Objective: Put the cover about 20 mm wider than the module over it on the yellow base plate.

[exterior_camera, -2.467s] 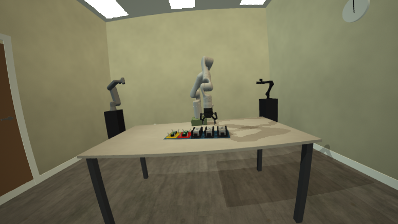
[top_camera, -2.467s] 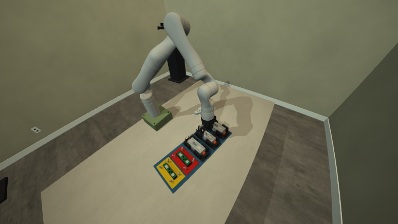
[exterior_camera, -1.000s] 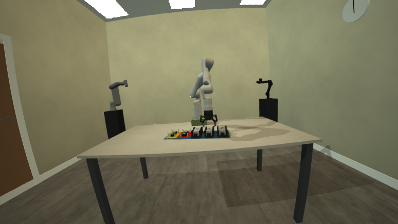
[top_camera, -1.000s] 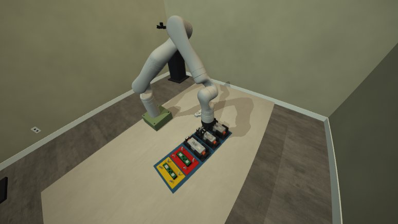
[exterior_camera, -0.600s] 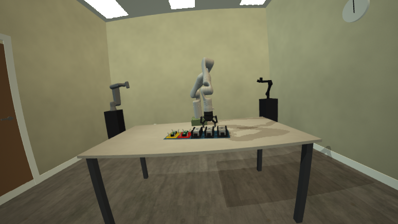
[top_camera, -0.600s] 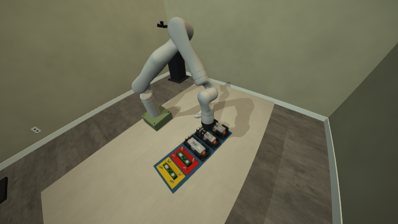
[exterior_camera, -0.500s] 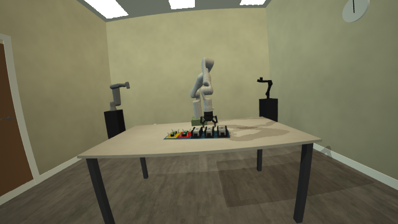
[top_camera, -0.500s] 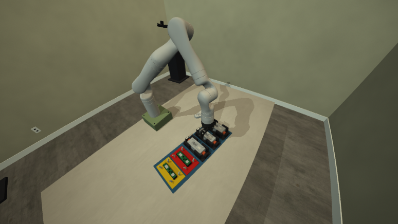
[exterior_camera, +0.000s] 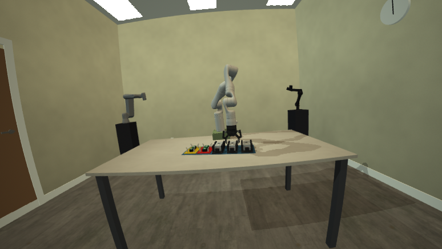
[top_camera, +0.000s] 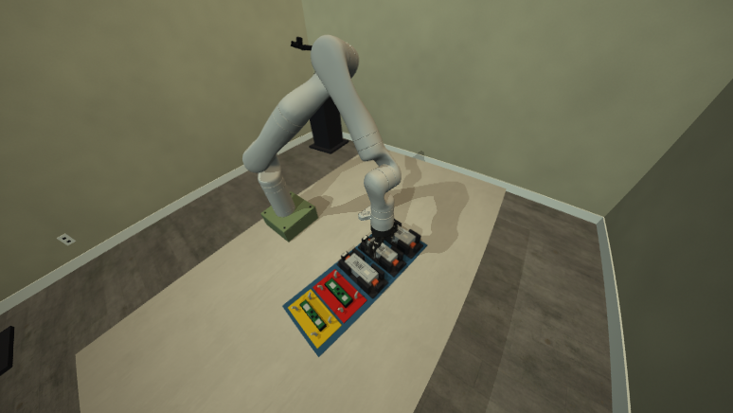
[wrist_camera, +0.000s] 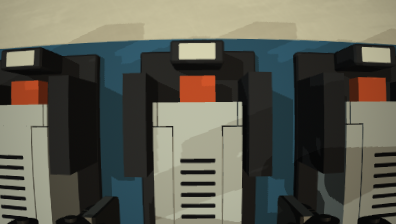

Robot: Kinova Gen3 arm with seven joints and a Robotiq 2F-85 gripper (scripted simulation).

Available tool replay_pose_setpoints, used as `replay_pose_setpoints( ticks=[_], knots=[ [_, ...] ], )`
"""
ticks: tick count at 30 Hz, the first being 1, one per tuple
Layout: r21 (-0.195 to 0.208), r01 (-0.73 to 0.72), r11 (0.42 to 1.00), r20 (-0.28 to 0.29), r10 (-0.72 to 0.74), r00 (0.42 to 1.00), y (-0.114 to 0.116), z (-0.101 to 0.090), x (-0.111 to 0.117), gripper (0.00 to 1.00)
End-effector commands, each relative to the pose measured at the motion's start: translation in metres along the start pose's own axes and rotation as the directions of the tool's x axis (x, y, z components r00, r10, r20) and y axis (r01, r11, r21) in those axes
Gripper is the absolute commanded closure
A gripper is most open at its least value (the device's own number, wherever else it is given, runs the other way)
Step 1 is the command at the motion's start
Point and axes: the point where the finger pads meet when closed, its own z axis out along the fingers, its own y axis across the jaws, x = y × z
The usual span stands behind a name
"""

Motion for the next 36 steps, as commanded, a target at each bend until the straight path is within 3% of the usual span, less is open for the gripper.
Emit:
replay_pose_setpoints(
  ticks=[1, 36],
  knots=[
    [-0.001, 0.000, 1.000, 0.002, 0.000, 1.000, 0.000, -0.001, -0.001, 0.00],
    [-0.001, 0.000, 1.000, 0.002, 0.000, 1.000, 0.000, 0.019, -0.001, 0.00]
  ],
)
